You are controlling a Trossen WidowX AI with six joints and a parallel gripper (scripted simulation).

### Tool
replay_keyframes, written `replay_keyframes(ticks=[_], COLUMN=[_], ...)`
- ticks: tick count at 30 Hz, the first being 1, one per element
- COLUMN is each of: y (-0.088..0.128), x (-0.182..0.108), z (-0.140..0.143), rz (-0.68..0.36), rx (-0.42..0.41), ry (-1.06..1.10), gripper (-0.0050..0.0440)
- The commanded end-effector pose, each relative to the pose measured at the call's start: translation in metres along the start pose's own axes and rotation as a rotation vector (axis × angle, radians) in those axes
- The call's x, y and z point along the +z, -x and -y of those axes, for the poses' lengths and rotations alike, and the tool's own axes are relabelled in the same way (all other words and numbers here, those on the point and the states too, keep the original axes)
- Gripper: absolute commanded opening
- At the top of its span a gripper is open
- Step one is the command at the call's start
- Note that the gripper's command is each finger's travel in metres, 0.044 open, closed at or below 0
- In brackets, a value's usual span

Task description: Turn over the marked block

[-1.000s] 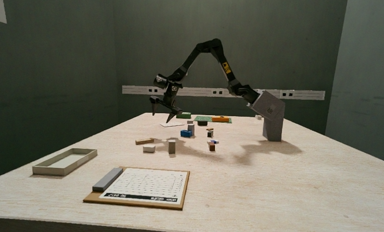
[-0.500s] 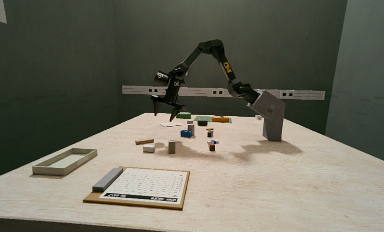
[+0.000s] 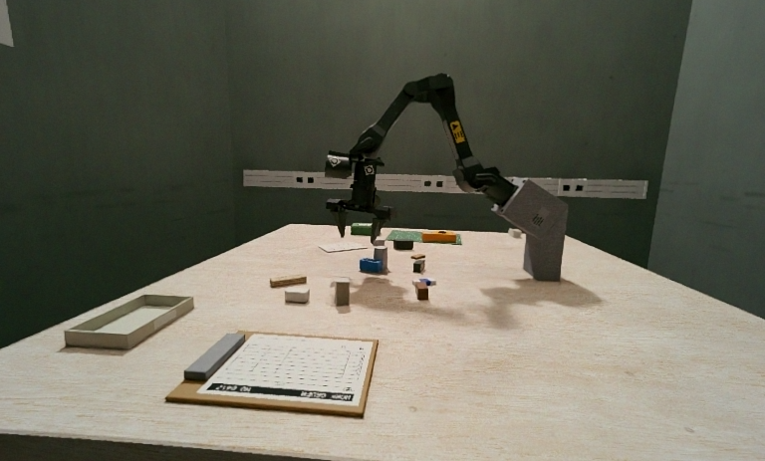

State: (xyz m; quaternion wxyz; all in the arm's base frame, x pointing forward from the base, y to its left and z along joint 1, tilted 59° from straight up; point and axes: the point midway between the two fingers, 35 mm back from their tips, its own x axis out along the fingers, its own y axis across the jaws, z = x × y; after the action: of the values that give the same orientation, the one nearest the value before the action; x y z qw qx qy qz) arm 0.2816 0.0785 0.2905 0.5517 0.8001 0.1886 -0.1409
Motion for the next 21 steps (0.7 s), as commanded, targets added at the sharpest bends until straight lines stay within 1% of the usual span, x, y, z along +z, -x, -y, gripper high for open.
replay_keyframes(ticks=[1,10,21], y=[0.009,0.01,0.01], x=[0.011,0.028,0.032], z=[0.004,0.018,0.022], rz=[0.019,0.079,0.091], rx=[0.004,-0.031,-0.042], ry=[-0.009,-0.018,-0.019], gripper=[0.044,0.044,0.044])
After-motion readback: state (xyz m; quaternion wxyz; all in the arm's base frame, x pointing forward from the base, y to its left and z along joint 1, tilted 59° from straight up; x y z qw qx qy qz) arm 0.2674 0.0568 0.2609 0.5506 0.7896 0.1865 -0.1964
